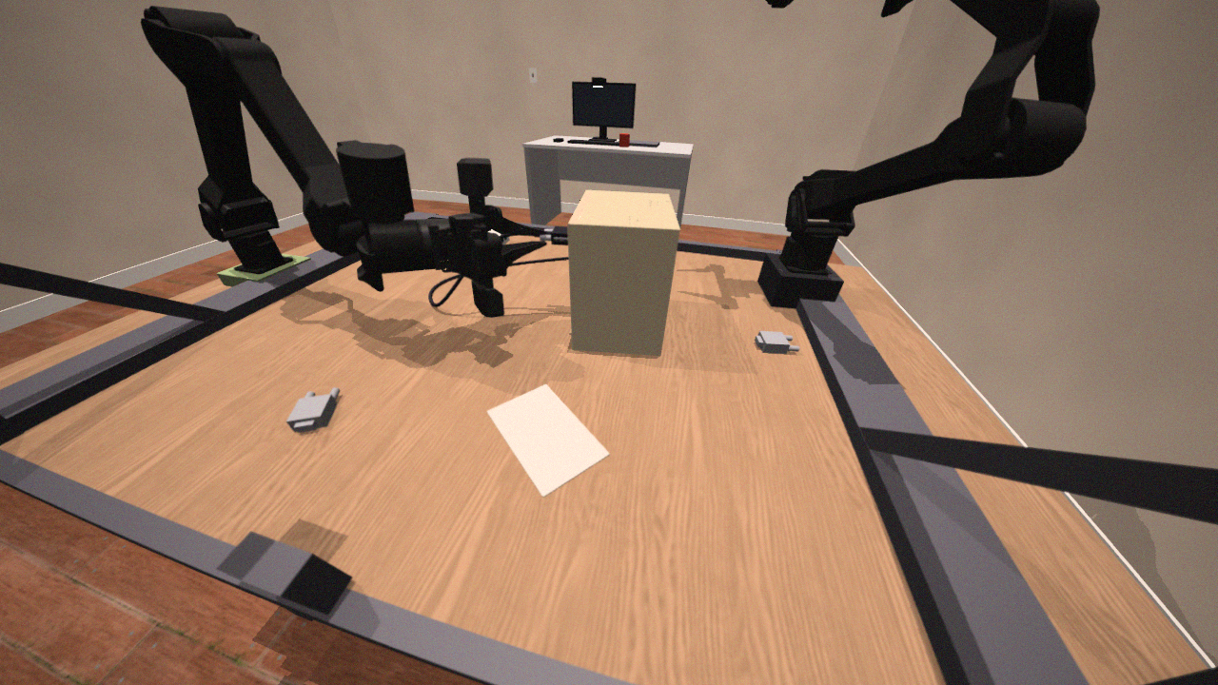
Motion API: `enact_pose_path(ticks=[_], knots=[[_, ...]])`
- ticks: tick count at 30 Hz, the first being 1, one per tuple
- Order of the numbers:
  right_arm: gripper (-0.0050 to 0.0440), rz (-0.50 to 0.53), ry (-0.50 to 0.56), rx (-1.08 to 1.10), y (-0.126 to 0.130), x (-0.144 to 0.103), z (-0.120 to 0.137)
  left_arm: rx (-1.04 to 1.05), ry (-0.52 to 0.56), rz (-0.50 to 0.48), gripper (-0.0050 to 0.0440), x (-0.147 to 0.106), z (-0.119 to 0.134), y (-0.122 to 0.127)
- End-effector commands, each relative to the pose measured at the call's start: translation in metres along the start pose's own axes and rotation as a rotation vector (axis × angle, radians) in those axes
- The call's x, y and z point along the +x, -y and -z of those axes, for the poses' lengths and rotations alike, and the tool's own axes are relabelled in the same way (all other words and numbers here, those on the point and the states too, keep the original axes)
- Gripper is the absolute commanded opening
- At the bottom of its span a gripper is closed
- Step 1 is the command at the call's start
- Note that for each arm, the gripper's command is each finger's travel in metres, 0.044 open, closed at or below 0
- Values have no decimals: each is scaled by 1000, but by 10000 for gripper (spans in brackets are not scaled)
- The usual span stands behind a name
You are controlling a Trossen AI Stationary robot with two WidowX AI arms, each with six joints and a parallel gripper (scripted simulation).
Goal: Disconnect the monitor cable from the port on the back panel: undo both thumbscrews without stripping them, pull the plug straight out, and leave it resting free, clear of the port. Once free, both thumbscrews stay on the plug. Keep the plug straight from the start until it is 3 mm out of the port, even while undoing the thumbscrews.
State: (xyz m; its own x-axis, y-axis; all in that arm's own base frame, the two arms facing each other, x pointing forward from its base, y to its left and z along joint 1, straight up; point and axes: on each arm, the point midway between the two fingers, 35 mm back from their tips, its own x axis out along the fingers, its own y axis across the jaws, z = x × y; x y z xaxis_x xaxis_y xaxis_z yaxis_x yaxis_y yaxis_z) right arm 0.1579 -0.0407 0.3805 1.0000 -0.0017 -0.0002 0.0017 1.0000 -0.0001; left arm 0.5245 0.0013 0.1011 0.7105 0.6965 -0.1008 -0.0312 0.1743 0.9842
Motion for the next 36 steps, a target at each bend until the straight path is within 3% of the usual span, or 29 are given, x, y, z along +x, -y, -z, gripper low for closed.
enact_pose_path(ticks=[1,36], knots=[[440,-2,1,-5,-1,0,-3,-20,2,-15,0,-1,-3,-11],[440,-2,1,-5,-1,0,-3,-238,6,137,0,0,-2,-17]])
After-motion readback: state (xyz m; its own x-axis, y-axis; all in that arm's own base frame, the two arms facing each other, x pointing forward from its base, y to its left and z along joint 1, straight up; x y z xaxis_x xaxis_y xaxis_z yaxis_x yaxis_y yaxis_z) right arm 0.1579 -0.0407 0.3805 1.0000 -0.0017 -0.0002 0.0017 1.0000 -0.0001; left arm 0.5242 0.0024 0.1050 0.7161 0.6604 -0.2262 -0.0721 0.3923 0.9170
